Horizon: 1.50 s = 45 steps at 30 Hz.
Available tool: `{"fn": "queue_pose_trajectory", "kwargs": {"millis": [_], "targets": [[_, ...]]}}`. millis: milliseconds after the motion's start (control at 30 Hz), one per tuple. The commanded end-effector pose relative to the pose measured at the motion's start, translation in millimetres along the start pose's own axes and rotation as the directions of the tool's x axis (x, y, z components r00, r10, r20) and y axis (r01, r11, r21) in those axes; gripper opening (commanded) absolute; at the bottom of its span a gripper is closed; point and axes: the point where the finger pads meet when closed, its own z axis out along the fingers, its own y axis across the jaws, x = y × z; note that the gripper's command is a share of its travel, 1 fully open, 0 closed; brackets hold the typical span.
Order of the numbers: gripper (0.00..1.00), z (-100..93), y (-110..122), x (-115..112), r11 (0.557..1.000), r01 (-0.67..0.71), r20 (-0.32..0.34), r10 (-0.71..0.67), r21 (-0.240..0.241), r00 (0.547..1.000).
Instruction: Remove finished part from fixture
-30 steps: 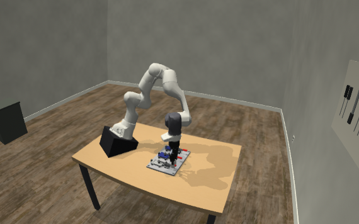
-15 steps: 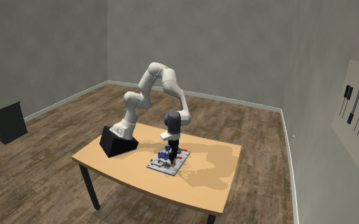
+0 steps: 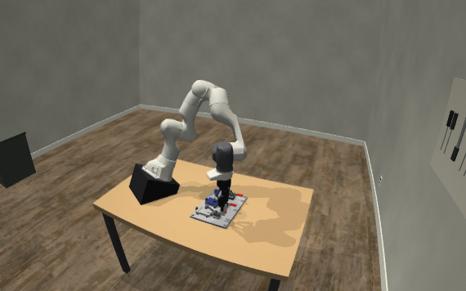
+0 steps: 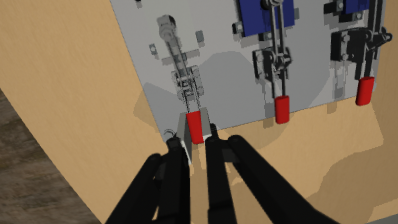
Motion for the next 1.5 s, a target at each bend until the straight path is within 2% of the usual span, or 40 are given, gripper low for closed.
{"fn": "queue_pose_trajectory", "kwargs": {"millis": [0,1467], "targets": [[0.00,-3.8,-0.2,6.9,1.000,0.003,-0.005,-0.003,-0.007,1.000],[0.00,-9.4,-0.3,30.8,1.000,0.003,-0.005,-0.003,-0.007,1.000]]}}
